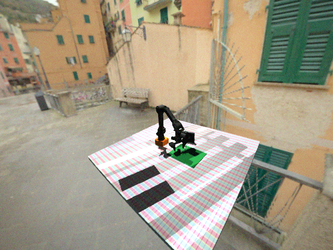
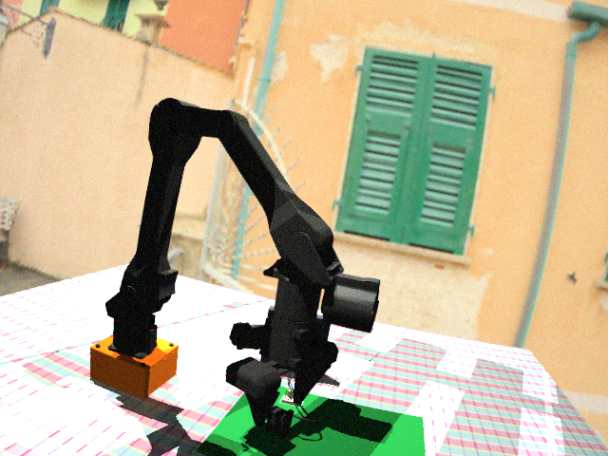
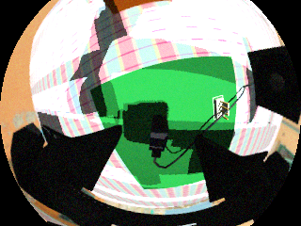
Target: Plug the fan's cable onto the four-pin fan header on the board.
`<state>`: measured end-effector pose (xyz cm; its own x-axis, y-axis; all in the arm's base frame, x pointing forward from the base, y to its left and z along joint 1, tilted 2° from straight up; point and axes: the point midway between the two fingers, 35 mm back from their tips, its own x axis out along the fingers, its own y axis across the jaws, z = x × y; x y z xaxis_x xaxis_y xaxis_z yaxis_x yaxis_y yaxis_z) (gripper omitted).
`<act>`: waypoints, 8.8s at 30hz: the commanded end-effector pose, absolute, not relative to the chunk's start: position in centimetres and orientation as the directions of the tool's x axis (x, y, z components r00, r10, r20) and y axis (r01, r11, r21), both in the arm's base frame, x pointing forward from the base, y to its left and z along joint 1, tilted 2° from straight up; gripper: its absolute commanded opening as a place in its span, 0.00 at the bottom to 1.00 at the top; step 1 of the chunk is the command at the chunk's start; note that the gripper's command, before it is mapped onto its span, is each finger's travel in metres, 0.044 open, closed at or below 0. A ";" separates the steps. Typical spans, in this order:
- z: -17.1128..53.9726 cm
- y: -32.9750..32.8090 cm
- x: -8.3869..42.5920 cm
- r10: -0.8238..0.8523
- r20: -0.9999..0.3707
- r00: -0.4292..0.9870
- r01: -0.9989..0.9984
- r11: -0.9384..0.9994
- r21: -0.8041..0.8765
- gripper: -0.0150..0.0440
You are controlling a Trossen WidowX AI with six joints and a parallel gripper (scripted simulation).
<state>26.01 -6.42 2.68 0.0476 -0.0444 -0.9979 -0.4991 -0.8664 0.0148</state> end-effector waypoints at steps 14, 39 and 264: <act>0.5 -6.5 25.8 -0.045 -0.998 0.039 -0.495 -0.869 0.020 1.00; 5.7 -6.2 25.7 -0.045 -0.998 0.039 -0.495 -0.869 0.020 0.25; 7.6 2.9 34.7 -0.036 -0.998 0.049 0.100 0.994 -0.031 0.69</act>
